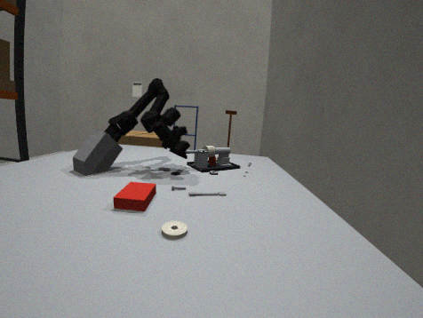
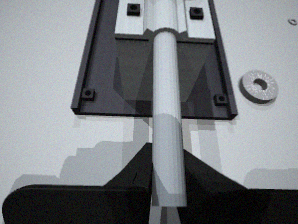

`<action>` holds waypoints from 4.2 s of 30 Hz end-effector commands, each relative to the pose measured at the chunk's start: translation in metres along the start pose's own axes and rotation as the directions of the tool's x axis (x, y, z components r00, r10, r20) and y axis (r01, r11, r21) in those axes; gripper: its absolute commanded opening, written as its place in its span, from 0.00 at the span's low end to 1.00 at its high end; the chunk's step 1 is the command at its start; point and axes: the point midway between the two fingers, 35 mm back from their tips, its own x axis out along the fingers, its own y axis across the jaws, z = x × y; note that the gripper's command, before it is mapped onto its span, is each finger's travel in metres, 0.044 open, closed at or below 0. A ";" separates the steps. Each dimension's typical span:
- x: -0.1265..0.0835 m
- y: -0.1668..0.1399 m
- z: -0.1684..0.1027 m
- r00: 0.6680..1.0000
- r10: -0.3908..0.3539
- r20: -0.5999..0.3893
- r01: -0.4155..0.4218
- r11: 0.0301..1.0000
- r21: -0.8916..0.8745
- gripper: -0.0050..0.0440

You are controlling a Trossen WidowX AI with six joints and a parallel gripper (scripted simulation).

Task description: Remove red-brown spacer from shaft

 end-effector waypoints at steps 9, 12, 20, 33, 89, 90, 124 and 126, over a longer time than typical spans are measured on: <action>0.004 0.000 0.014 1.000 0.001 0.021 0.000 0.999 -0.032 0.00; 0.004 0.000 0.014 1.000 0.001 0.021 0.000 0.999 -0.032 0.00; 0.006 0.000 0.015 1.000 0.001 0.021 0.000 0.999 -0.032 0.00; 0.008 0.000 0.018 1.000 0.001 0.021 0.000 0.999 -0.032 0.00; 0.017 0.000 0.027 1.000 -0.001 0.022 0.001 1.000 -0.030 0.00; 0.017 0.000 0.028 1.000 -0.001 0.022 0.001 1.000 -0.030 0.00; 0.023 0.001 0.034 1.000 -0.001 0.022 0.002 1.000 -0.029 0.00; 0.023 0.001 0.034 1.000 -0.001 0.022 0.002 1.000 -0.029 0.00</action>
